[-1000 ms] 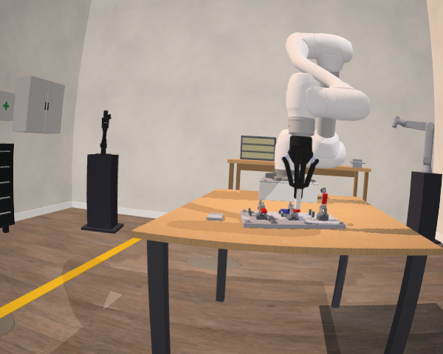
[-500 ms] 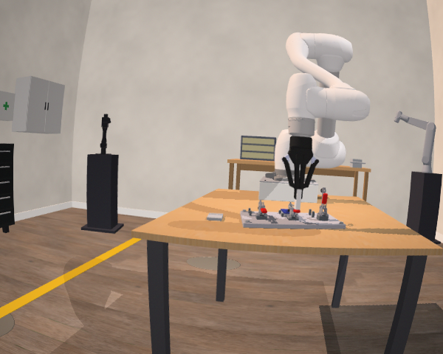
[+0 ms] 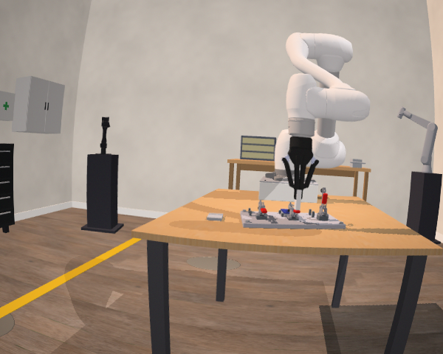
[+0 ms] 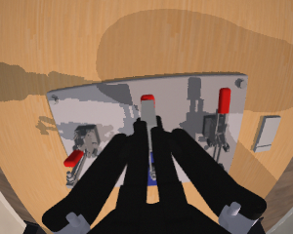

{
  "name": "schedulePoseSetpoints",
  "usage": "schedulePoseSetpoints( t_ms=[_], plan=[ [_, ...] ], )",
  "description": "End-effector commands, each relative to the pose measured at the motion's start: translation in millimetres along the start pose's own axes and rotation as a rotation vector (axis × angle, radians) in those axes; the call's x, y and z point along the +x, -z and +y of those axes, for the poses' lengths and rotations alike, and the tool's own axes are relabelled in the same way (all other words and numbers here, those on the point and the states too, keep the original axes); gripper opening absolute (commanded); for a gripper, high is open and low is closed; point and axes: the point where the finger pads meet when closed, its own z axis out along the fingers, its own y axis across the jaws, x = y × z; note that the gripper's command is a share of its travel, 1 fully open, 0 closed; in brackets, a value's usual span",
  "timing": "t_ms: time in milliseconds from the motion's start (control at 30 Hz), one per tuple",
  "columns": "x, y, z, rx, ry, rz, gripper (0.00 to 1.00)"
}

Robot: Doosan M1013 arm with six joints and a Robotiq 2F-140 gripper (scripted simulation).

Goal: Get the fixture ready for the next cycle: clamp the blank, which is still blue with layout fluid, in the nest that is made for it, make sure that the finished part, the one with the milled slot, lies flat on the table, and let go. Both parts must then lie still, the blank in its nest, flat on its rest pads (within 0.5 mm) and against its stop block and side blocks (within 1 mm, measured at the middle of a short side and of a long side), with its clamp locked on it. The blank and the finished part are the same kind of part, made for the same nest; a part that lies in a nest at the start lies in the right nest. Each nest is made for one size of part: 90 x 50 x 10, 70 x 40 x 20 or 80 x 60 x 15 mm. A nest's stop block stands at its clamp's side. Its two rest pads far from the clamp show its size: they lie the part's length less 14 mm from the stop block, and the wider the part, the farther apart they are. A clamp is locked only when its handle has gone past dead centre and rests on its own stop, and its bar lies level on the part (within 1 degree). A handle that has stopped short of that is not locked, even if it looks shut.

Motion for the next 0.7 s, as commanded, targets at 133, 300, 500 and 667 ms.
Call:
schedulePoseSetpoints(
  t_ms=[133, 300, 500, 667],
  plan=[
    [0.0, -1.5, 0.0, 0.0, 0.0, 0.0, 0.0],
    [0.0, -1.7, 0.0, 0.0, 0.0, 0.0, 0.0],
    [0.0, -1.7, 0.0, 0.0, 0.0, 0.0, 0.0],
    [0.0, -2.7, 0.0, 0.0, 0.0, 0.0, 0.0]
  ],
)
